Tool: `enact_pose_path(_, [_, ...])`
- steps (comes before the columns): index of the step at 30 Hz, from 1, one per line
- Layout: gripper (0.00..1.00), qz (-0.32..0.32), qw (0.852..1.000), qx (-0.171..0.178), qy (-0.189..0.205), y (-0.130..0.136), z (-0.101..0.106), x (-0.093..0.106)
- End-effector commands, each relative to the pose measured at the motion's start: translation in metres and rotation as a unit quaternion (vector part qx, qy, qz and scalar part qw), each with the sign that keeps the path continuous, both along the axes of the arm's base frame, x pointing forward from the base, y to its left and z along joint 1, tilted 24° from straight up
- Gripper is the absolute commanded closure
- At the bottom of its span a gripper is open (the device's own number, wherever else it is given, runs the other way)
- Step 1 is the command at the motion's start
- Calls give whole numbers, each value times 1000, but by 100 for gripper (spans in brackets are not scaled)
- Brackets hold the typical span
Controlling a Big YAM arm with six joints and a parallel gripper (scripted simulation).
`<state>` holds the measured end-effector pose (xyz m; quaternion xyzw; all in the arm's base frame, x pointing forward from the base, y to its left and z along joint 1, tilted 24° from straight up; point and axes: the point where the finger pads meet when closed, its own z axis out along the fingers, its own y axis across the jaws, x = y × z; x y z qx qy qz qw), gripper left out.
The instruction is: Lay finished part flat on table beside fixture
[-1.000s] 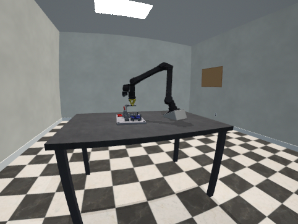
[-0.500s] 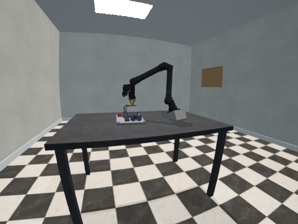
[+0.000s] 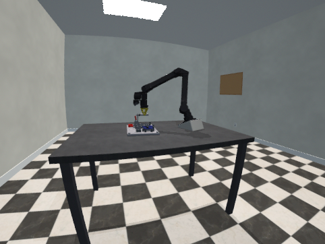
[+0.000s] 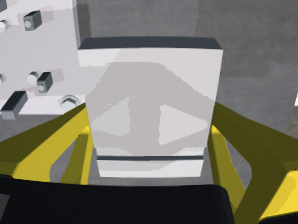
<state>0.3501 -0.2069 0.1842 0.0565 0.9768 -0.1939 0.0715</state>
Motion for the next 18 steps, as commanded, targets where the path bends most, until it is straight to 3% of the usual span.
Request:
enact_pose_path(1, [100,0,999,-15,-34,-11,38,14])
enact_pose_path(18, [100,-1,1000,-10,-22,-12,28,15])
